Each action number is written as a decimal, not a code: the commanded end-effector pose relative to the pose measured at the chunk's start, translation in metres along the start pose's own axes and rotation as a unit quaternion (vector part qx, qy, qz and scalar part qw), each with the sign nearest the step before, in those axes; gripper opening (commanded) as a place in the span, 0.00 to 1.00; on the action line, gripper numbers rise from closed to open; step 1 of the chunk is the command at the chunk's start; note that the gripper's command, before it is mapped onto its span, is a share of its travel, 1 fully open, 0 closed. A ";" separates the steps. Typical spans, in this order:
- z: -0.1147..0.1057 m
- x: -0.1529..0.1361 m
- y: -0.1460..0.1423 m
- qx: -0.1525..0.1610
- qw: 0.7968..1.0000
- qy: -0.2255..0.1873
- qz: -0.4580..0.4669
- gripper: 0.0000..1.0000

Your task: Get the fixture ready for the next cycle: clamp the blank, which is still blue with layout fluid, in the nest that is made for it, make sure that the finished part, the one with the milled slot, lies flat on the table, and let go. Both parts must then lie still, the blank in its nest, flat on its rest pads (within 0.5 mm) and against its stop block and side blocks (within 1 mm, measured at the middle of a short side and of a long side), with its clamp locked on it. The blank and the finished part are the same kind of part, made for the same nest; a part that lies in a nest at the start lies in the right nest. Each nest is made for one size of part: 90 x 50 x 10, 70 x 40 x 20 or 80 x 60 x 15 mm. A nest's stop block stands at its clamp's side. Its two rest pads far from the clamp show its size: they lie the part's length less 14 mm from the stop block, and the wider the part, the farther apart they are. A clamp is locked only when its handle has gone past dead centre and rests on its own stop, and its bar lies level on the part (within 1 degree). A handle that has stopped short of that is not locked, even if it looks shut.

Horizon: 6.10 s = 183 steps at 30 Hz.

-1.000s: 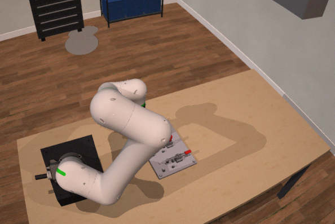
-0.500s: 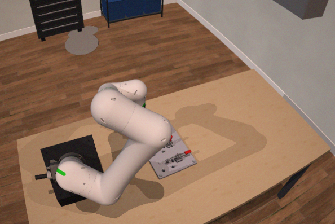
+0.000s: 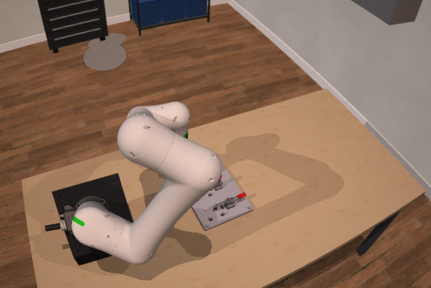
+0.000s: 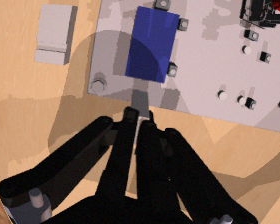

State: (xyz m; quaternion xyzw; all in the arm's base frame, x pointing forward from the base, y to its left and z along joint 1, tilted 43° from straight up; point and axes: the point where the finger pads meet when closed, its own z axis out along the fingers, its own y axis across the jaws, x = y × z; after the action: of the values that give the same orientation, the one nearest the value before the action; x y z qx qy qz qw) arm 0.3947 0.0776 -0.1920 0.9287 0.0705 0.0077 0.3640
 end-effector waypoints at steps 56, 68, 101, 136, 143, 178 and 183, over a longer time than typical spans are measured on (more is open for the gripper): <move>0.000 0.013 0.000 0.000 1.000 0.000 0.000 0.00; 0.000 0.015 0.000 0.000 1.000 0.000 0.000 0.00; 0.000 0.020 0.000 0.000 1.000 0.000 0.000 0.00; -0.040 0.001 0.000 0.000 1.000 0.000 0.000 0.00; -0.040 0.001 0.000 0.000 1.000 0.000 0.000 0.00; -0.040 0.029 -0.021 0.000 1.000 0.000 0.000 0.00; -0.040 0.051 -0.037 0.000 1.000 0.000 0.000 0.00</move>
State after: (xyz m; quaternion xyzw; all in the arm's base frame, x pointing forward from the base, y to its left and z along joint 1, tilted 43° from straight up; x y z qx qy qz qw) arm 0.4240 0.1280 -0.1811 0.9289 0.0707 0.0085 0.3635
